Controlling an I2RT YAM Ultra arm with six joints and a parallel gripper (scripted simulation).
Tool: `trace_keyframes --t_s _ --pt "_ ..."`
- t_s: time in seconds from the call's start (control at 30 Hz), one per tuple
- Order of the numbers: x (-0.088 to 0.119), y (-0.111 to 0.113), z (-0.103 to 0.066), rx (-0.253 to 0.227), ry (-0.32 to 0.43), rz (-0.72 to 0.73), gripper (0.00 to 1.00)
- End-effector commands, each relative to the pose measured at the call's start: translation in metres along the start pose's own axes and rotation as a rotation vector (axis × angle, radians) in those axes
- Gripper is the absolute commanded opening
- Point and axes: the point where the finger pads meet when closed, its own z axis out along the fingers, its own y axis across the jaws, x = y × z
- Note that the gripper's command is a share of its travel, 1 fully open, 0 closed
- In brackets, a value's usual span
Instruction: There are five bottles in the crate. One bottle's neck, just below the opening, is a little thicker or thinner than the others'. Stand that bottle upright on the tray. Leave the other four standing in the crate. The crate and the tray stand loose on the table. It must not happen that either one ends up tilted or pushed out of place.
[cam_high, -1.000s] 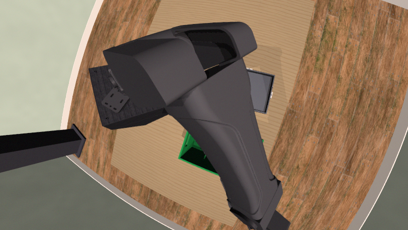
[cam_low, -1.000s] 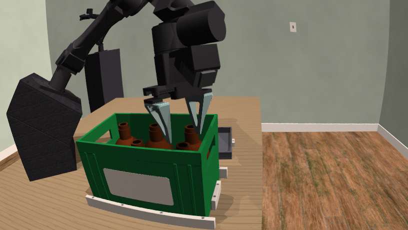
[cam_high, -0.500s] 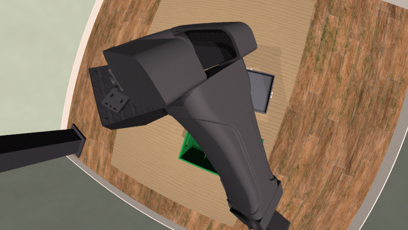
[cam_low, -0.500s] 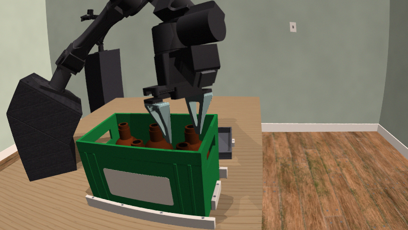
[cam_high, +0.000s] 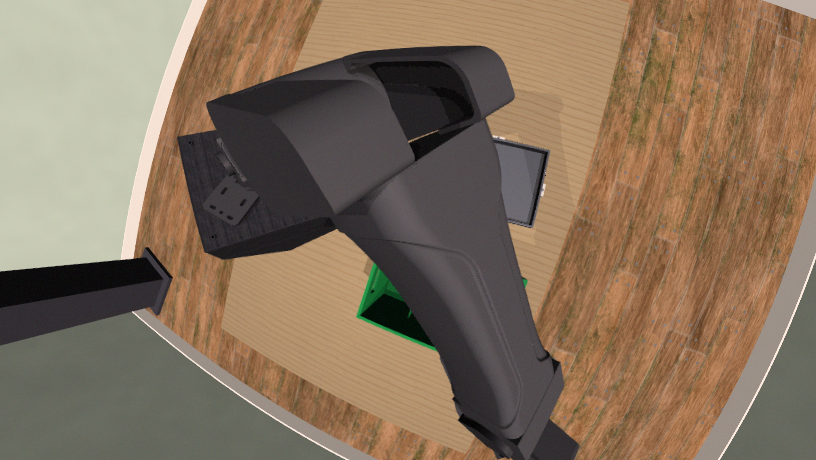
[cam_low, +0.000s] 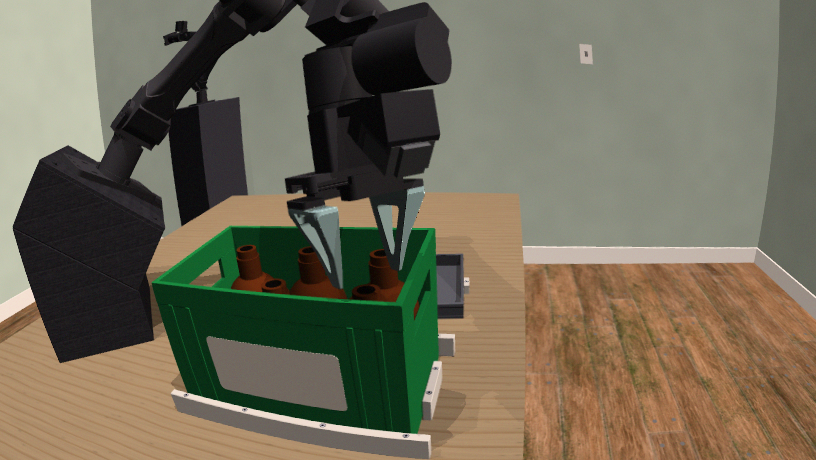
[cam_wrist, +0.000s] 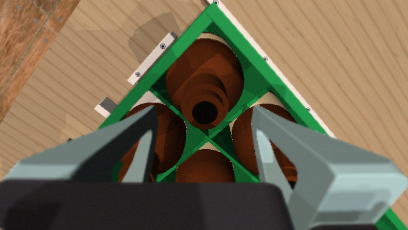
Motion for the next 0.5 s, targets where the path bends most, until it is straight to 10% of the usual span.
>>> trace_keyframes --t_s 0.0,0.47 --pt "-0.008 -0.011 -0.002 0.007 -0.024 0.021 0.61" --pt "-0.007 -0.010 0.008 0.008 -0.024 0.020 0.61"
